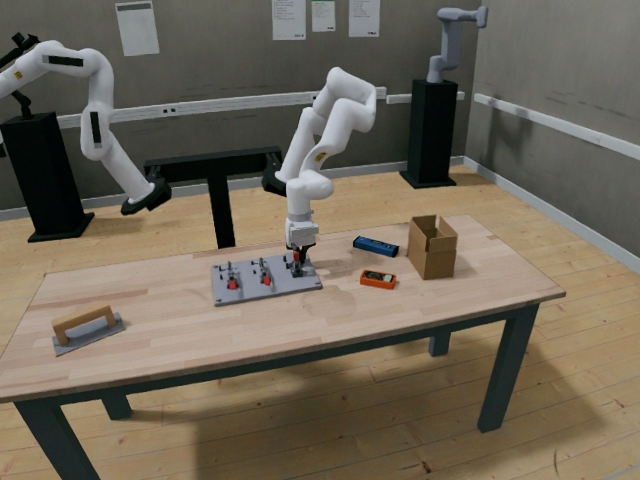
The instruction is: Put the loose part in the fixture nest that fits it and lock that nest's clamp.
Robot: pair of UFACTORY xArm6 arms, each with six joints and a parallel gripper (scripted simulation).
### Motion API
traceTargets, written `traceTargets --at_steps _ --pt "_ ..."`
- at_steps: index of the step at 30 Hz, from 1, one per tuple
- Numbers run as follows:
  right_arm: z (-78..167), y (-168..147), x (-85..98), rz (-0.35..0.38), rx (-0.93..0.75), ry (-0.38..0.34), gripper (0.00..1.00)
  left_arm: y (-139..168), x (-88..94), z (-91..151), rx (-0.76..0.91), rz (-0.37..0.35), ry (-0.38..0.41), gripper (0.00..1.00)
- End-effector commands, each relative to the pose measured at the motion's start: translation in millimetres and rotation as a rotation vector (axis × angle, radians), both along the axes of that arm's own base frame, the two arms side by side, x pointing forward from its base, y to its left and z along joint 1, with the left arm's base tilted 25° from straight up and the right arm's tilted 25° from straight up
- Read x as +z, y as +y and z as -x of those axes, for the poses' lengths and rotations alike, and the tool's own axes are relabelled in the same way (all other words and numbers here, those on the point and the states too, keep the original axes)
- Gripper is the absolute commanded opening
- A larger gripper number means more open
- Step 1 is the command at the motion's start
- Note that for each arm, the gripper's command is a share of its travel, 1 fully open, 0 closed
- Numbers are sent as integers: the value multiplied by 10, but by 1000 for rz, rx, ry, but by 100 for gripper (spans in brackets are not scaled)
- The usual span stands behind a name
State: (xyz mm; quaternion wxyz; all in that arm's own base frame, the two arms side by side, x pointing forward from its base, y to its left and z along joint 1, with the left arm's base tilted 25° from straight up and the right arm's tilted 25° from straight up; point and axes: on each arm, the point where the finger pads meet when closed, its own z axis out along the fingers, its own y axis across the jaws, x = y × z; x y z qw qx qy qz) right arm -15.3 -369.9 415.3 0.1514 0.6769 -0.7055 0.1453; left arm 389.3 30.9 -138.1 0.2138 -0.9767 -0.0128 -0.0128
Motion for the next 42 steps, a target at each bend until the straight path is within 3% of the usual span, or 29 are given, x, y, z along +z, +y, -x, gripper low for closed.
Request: traceTargets --at_steps 1,24,33,42 --pt "0 -4 30 7 0 0 100 -3 13 -19 -1 2 -4 0" --pt "0 -4 30 7 0 0 100 73 64 -16 -1 2 -4 0" --pt "0 -4 30 7 0 0 100 -54 341 -10 -1 2 -4 0" --pt "0 -4 30 7 0 0 100 -88 415 -9 -1 2 -5 0"
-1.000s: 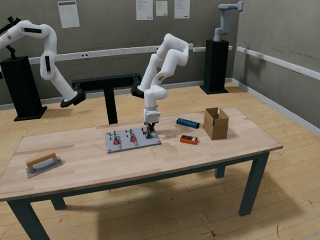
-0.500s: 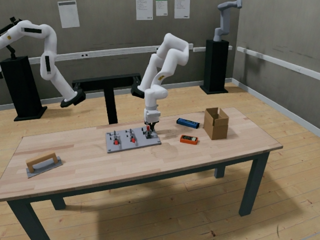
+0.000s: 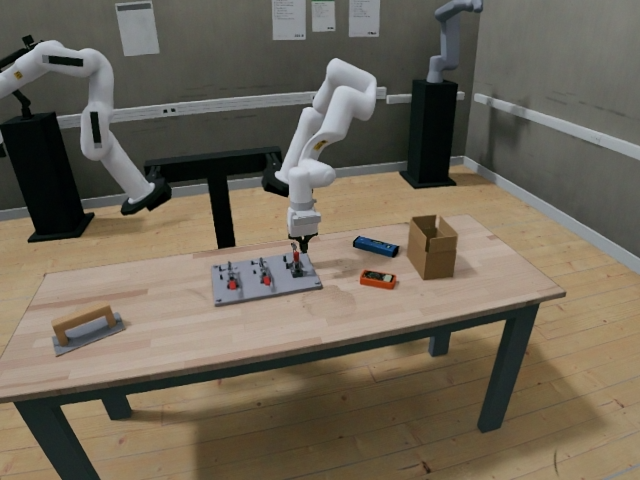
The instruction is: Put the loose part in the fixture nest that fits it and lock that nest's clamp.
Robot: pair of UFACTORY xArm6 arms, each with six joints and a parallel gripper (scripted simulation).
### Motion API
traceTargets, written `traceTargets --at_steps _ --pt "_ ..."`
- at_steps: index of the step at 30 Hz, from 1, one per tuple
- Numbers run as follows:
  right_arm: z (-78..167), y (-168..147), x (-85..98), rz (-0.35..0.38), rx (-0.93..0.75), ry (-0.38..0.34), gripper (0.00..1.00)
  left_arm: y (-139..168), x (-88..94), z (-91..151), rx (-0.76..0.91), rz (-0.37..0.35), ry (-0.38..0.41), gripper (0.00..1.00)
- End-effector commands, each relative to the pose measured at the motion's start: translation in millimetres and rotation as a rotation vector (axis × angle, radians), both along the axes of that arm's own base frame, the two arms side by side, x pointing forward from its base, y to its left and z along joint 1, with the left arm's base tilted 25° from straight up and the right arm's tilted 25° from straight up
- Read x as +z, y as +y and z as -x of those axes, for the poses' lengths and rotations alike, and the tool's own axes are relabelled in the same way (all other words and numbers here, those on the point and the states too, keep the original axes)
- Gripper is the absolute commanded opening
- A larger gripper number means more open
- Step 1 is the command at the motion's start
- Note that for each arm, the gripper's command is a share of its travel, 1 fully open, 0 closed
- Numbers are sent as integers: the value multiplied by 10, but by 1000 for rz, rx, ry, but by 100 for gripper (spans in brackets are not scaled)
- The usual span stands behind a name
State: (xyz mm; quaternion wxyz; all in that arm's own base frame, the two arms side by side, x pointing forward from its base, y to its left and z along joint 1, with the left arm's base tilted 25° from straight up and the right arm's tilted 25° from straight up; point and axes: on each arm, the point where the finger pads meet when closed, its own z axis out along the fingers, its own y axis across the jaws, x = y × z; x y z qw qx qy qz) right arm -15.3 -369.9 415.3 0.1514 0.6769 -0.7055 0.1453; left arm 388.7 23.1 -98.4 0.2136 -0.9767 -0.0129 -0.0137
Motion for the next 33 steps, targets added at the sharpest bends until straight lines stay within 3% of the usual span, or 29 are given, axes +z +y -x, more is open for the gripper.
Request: traceTargets --at_steps 1,13,14,27,33 --pt "0 -4 30 7 0 0 100 -11 18 -15 -1 1 -3 0" --pt "0 -4 30 7 0 0 100 -11 18 -15 -1 1 -3 0" --pt "0 -4 30 7 0 0 100 -11 18 -15 -1 1 -3 48" --pt "0 -4 30 7 0 0 100 -89 189 -11 -1 1 -3 48" --pt "0 -4 30 7 0 0 100 -230 494 -5 -1 1 -3 48"
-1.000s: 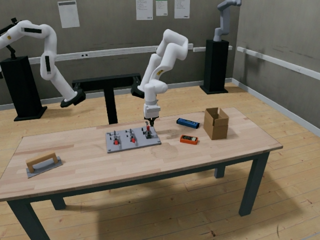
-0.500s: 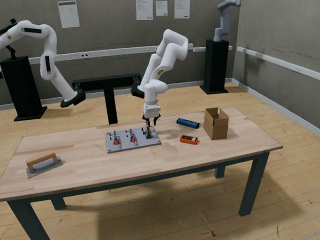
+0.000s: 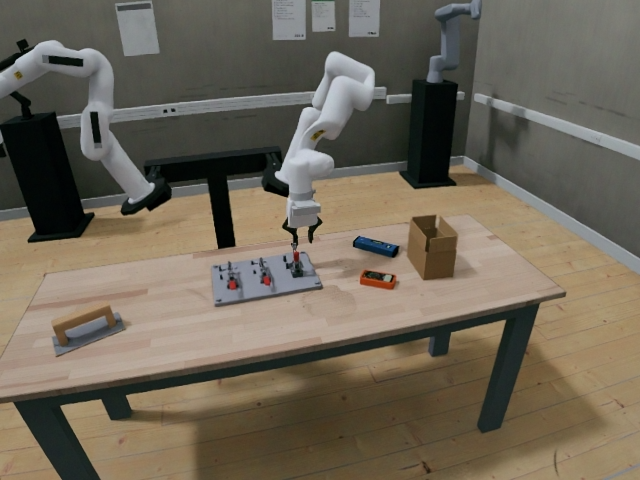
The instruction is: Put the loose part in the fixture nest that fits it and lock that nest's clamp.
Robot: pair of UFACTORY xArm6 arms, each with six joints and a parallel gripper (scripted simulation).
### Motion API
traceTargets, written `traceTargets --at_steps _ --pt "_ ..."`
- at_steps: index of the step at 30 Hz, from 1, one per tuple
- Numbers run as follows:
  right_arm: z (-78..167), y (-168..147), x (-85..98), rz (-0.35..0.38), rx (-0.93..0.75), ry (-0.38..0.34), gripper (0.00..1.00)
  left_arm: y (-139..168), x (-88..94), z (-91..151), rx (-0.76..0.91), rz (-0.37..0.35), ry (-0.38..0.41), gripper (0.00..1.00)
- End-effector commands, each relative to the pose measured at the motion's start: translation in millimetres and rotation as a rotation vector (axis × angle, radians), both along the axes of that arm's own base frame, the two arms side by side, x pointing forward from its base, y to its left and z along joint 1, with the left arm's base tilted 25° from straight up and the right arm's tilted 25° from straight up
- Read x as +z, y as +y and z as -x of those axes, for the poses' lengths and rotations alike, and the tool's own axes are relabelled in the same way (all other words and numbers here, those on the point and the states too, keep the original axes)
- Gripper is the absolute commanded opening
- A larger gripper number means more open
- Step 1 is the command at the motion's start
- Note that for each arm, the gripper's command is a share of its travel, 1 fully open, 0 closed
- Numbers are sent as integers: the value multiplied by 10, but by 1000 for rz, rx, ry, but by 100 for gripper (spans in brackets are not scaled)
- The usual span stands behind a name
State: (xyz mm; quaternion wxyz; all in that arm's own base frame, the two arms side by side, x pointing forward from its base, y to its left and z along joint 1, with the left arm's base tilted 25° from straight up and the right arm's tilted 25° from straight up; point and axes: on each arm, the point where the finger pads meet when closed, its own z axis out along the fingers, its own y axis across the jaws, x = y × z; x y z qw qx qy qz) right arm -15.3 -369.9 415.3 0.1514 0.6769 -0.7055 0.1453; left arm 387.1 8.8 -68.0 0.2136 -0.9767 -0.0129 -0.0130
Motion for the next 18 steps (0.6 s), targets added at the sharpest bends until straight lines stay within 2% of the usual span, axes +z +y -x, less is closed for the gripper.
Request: traceTargets --at_steps 1,6,9,11,14,18 --pt "0 -4 30 7 0 0 100 -118 255 -21 -1 2 -5 48" --pt "0 -4 30 7 0 0 100 -291 628 -17 -1 2 -5 48" --pt "0 -4 30 7 0 0 100 -438 838 -101 -1 2 -5 48" --pt "0 -4 30 7 0 0 100 -438 838 -101 -1 2 -5 48" --pt "0 -4 30 7 0 0 100 -590 902 -320 -1 2 -5 48" --pt "0 -4 30 7 0 0 100 -725 813 -639 -1 2 -6 48"
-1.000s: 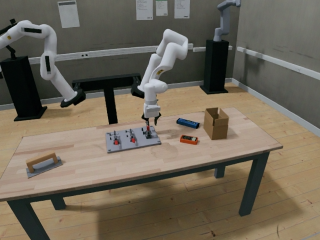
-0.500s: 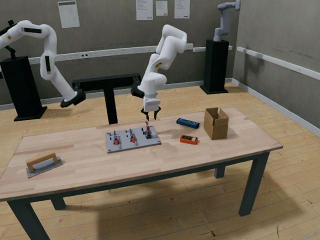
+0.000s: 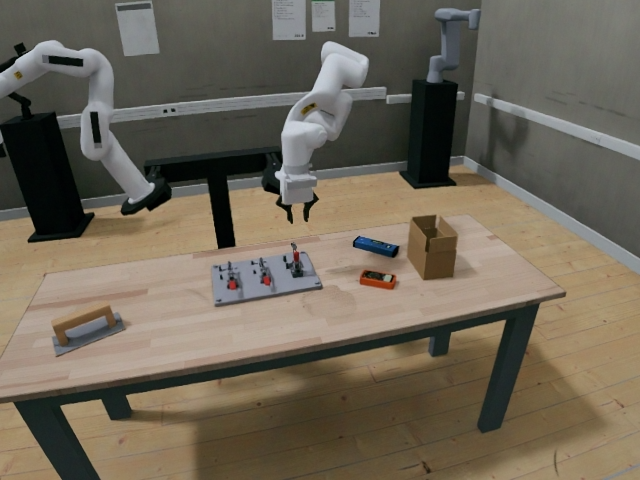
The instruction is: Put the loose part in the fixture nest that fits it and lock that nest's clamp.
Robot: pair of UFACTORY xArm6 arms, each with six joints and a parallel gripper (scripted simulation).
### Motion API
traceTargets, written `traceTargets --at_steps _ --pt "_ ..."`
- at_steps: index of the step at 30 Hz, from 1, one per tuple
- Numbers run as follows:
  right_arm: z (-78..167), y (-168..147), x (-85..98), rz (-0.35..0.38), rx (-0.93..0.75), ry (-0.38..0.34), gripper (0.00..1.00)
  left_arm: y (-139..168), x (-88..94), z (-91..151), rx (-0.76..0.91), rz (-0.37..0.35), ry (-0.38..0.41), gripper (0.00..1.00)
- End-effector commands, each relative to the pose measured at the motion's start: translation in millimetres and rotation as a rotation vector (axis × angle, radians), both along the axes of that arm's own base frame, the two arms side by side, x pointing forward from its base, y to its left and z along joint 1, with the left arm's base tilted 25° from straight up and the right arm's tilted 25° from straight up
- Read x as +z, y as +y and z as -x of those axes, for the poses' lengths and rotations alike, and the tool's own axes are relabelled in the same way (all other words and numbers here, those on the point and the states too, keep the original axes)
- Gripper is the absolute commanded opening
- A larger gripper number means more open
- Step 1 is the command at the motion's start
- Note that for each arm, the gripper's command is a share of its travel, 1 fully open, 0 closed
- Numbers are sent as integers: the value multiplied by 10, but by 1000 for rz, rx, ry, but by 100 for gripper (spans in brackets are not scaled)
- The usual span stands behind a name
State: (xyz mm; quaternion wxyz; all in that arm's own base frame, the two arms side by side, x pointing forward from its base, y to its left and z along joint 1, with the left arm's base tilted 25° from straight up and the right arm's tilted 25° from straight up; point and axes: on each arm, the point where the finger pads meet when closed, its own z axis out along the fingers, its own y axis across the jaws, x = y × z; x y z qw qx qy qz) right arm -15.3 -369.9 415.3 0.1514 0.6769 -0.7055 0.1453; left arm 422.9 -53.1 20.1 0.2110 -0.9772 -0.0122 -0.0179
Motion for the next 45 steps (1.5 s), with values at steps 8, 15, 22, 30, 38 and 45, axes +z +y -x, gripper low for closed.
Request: traceTargets --at_steps 8,15,22,30,38,45 --pt "0 -4 30 7 0 0 100 13 -557 -484 2 -3 4 48" --pt "0 -4 30 7 0 0 100 105 -756 -489 2 -3 4 48" --pt "0 -4 30 7 0 0 100 152 -858 -491 2 -3 4 48" --pt "0 -4 30 7 0 0 100 154 -861 -491 2 -3 4 48" --pt "0 -4 30 7 0 0 100 154 -861 -491 2 -3 4 48" --pt "0 -4 30 7 0 0 100 159 -874 -492 2 -3 4 48"
